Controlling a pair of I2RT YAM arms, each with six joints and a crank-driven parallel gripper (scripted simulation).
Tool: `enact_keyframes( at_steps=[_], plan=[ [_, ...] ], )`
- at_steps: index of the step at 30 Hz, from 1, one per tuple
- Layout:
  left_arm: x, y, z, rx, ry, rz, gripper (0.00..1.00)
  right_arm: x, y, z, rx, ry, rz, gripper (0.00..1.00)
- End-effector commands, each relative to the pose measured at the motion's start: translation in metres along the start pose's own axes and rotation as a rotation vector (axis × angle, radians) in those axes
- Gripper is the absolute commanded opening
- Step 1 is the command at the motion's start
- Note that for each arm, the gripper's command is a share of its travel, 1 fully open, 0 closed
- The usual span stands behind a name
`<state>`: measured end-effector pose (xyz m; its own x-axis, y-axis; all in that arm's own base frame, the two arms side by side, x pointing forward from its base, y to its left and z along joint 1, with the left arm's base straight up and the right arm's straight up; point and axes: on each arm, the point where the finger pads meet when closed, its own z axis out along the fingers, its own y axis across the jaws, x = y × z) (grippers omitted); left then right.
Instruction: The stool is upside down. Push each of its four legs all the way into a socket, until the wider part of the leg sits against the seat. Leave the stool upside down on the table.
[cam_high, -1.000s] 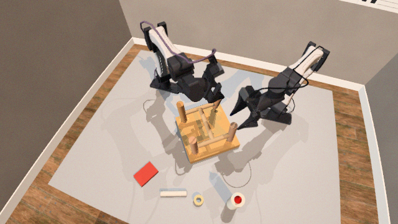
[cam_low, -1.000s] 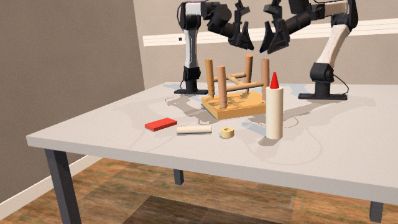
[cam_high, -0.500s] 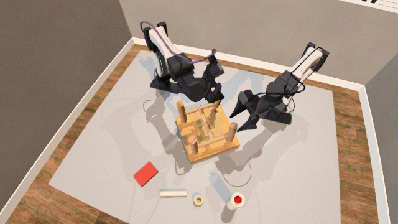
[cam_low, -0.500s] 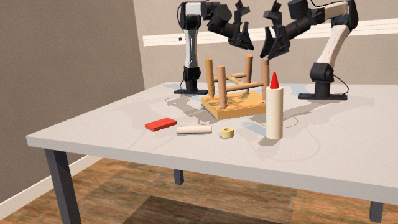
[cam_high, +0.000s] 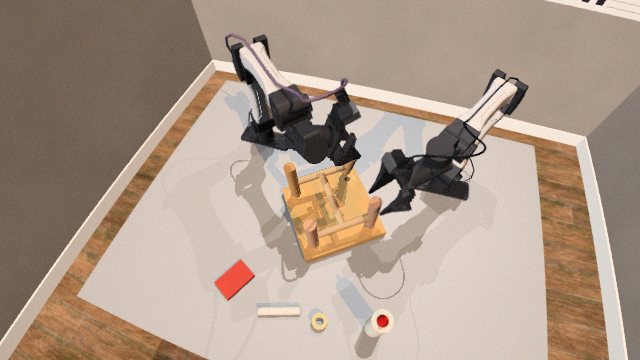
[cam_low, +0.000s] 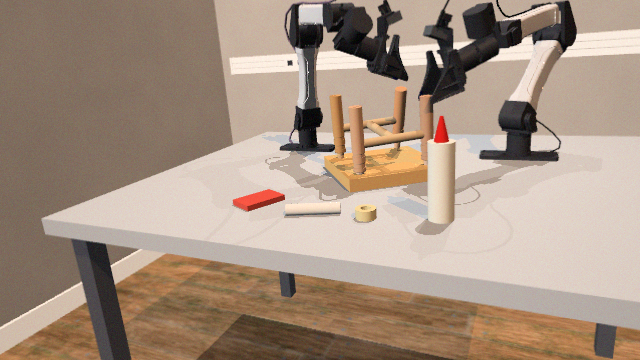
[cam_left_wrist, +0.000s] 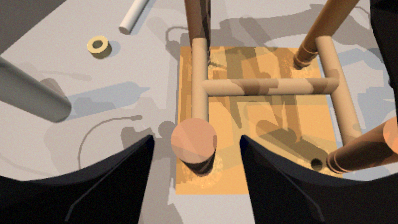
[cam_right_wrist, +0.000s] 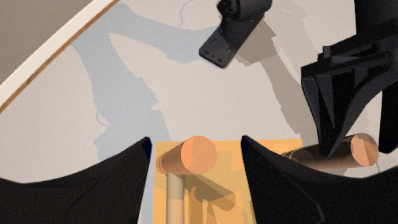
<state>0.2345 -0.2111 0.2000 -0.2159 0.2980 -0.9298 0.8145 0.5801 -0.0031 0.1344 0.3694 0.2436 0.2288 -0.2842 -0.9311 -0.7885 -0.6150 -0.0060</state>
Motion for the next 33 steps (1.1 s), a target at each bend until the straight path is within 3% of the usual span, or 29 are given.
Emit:
enact_keyframes(
  at_steps=[1,7,13,14,15,18,33],
  plan=[
    [0.005,0.006,0.007,-0.017,-0.006,0.001,0.74,-0.001,-0.003,0.003,-0.006,-0.006,-0.016,0.74],
    [0.016,0.007,0.01,-0.021,-0.002,-0.004,0.74,-0.001,-0.003,0.003,-0.006,-0.006,-0.016,0.74],
    [0.015,0.007,0.011,-0.02,-0.005,-0.003,0.74,-0.001,-0.003,0.003,-0.006,-0.006,-0.016,0.74],
    [0.003,0.005,0.007,-0.014,-0.036,0.012,0.74,-0.003,-0.001,0.0,0.0,-0.005,-0.014,0.74],
    [0.02,0.008,0.011,-0.022,0.007,-0.009,0.3,-0.002,-0.002,0.002,-0.006,-0.008,-0.014,0.74],
    [-0.004,0.004,0.006,-0.017,-0.05,0.025,0.3,-0.004,0.001,0.0,-0.003,-0.014,-0.01,0.74],
    [-0.002,0.002,0.004,-0.015,-0.055,0.038,0.3,-0.018,0.001,-0.007,0.017,-0.026,-0.043,0.74]
  ],
)
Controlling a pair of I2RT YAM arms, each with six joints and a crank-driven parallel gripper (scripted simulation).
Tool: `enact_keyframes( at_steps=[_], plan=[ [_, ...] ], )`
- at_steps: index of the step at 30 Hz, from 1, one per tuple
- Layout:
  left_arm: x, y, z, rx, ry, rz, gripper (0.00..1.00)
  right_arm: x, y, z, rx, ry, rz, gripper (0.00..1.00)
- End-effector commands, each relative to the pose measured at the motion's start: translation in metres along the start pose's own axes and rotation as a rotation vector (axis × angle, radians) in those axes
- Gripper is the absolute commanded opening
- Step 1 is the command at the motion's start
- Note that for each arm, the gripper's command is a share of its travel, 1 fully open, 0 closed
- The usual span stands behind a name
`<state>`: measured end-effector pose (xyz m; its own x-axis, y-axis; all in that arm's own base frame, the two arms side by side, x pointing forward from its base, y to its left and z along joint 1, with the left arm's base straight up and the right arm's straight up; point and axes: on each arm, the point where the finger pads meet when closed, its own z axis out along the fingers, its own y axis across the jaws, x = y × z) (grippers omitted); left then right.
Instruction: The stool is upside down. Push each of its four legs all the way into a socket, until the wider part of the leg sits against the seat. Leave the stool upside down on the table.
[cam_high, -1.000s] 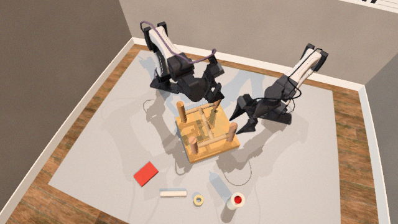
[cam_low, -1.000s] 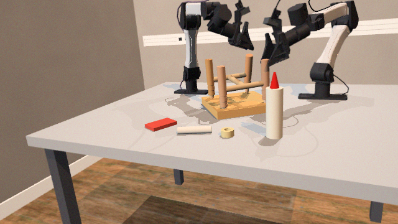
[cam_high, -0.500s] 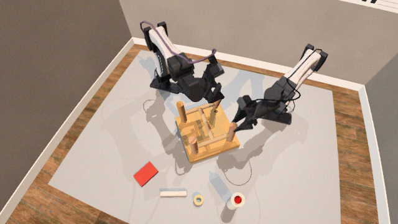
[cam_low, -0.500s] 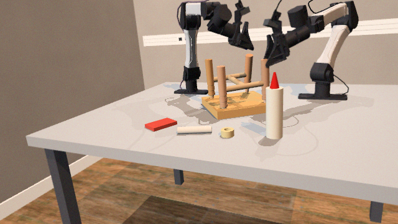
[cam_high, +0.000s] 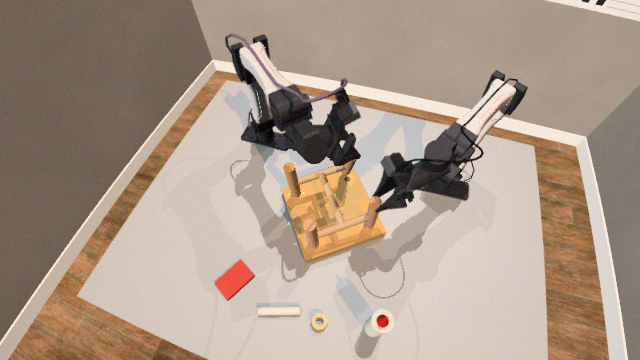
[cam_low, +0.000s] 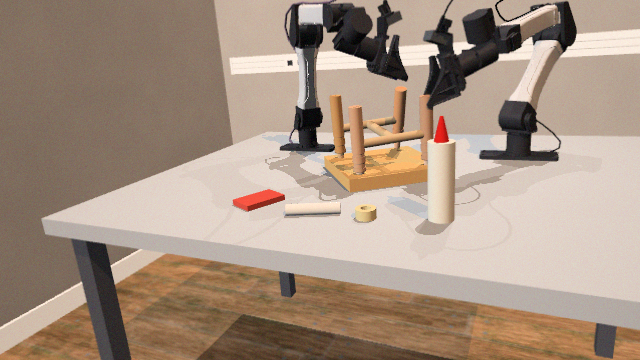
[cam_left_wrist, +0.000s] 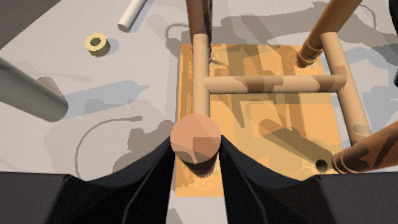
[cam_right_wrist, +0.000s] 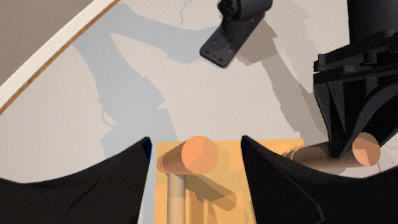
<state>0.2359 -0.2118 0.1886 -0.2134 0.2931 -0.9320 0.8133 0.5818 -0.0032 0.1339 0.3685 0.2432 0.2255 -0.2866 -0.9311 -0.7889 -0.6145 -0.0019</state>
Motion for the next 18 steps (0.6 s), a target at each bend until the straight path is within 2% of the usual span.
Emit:
enact_keyframes(
  at_steps=[1,7,8,10,18],
  plan=[
    [-0.012,0.001,-0.001,-0.013,-0.049,0.039,0.3,-0.02,0.001,-0.007,0.019,-0.026,-0.05,0.74],
    [-0.012,0.0,-0.002,-0.011,-0.051,0.042,0.3,-0.018,-0.002,-0.006,0.019,-0.026,-0.046,0.74],
    [-0.012,0.0,-0.002,-0.011,-0.051,0.042,0.3,-0.006,0.007,-0.003,0.006,-0.02,-0.011,0.74],
    [-0.012,0.0,-0.002,-0.011,-0.051,0.042,0.3,0.001,0.003,0.0,0.003,-0.018,-0.002,0.74],
    [-0.012,0.0,-0.002,-0.011,-0.051,0.042,0.3,0.006,0.004,0.001,0.01,-0.02,-0.014,0.74]
  ],
)
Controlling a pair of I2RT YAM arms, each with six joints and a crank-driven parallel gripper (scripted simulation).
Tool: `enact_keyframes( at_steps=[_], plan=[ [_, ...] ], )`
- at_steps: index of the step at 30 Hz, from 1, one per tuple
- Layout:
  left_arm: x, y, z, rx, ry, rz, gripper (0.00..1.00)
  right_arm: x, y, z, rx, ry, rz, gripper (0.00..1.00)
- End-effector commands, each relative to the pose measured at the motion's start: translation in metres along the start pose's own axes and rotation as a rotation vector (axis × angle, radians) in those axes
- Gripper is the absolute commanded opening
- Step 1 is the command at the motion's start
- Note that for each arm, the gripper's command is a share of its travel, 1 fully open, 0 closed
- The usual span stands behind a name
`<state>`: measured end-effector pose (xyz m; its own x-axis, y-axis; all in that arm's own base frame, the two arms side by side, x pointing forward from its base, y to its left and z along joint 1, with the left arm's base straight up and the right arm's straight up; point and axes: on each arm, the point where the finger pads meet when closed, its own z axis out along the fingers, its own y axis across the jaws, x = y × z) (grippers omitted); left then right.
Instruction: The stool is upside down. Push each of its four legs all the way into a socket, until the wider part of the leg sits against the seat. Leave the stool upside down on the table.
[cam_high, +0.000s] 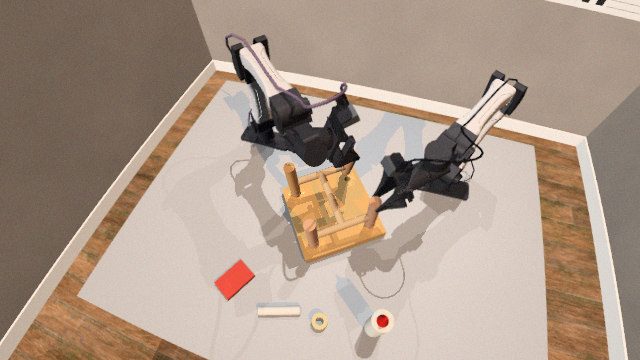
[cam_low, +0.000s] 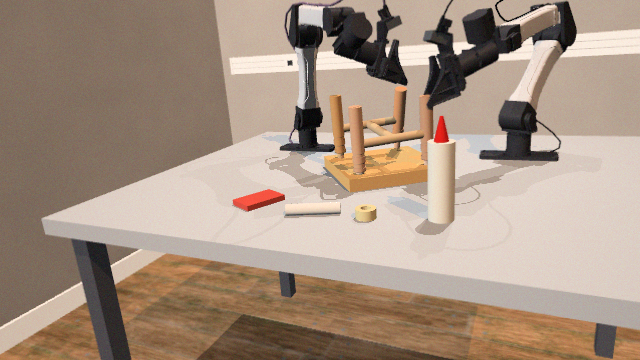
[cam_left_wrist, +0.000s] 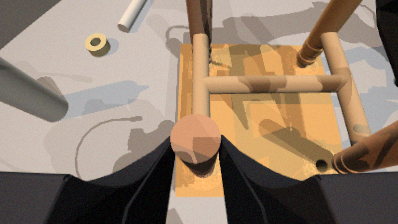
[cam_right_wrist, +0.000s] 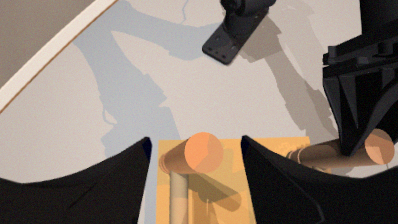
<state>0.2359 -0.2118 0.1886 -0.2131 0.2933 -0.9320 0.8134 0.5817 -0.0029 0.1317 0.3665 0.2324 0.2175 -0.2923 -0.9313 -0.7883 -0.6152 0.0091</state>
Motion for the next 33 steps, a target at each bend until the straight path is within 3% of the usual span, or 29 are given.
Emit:
enact_keyframes(
  at_steps=[1,14,31,32,33],
  plan=[
    [-0.012,0.0,-0.002,-0.011,-0.051,0.042,0.3,-0.002,0.001,-0.002,0.015,-0.02,-0.022,0.74],
    [-0.012,0.0,-0.002,-0.011,-0.051,0.042,0.3,0.021,0.0,0.008,0.009,-0.012,-0.007,0.74],
    [-0.012,0.0,-0.002,-0.011,-0.051,0.042,0.3,0.03,-0.006,0.013,0.014,-0.014,-0.023,0.74],
    [-0.012,0.0,-0.002,-0.011,-0.051,0.042,0.3,0.03,-0.012,0.014,0.014,-0.019,-0.023,0.3],
    [-0.012,0.0,-0.002,-0.011,-0.051,0.042,0.3,0.031,-0.01,0.014,0.012,-0.018,-0.019,0.3]
  ],
)
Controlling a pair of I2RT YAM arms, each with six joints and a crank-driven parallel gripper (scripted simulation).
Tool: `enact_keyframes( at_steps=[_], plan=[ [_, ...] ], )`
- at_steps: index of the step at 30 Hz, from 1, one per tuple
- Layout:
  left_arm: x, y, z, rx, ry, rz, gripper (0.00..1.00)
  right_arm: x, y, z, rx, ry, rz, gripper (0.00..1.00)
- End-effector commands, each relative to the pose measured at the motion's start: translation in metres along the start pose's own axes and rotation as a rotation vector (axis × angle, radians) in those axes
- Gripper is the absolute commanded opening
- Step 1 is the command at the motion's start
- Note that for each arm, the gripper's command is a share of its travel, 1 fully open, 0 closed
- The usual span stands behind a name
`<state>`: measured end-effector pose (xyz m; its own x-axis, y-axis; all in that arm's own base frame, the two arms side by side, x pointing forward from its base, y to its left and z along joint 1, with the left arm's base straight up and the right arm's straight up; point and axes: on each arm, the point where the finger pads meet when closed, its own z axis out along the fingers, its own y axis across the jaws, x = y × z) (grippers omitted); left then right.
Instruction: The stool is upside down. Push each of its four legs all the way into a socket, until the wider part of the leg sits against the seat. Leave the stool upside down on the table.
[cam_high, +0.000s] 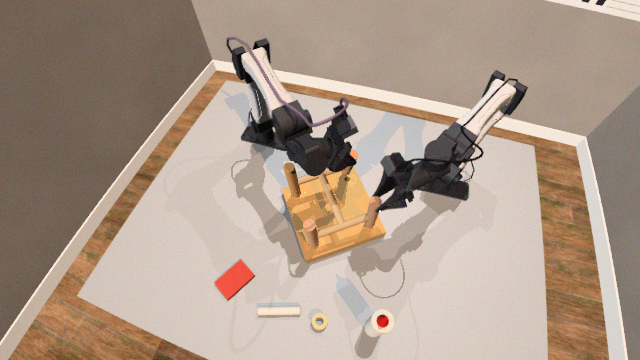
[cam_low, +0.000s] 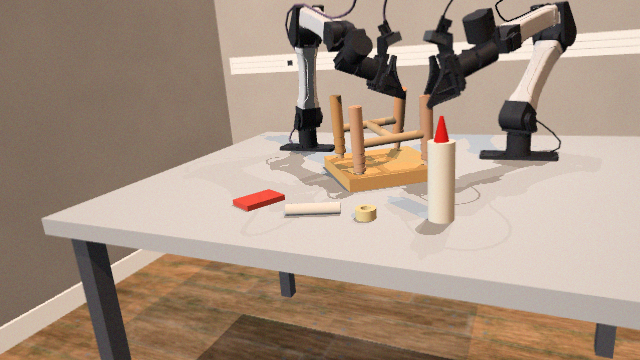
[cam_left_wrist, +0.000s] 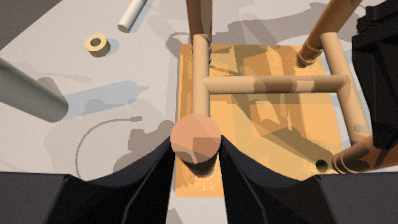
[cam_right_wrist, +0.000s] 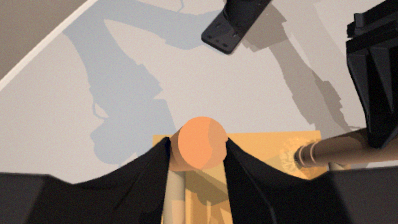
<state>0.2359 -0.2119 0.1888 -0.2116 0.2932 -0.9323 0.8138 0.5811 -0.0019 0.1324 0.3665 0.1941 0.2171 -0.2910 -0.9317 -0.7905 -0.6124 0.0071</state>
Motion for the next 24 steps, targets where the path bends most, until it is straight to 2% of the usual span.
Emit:
enact_keyframes(
  at_steps=[1,12,14,15,24],
  plan=[
    [-0.011,0.002,-0.003,-0.018,-0.05,0.038,0.3,-0.008,-0.003,-0.001,0.008,-0.019,-0.035,0.3],
    [-0.009,0.007,-0.001,-0.029,-0.038,0.027,0.3,-0.023,-0.003,-0.003,0.021,-0.01,-0.104,0.3],
    [-0.009,0.007,-0.001,-0.029,-0.038,0.027,0.3,-0.023,-0.003,-0.003,0.021,-0.01,-0.104,0.3],
    [-0.01,0.006,0.0,-0.024,-0.038,0.029,0.3,-0.008,-0.006,0.0,0.007,-0.019,-0.053,0.3],
    [-0.009,0.009,-0.001,-0.034,-0.036,0.023,0.3,-0.013,-0.012,-0.001,0.013,-0.024,-0.069,0.3]
  ],
)
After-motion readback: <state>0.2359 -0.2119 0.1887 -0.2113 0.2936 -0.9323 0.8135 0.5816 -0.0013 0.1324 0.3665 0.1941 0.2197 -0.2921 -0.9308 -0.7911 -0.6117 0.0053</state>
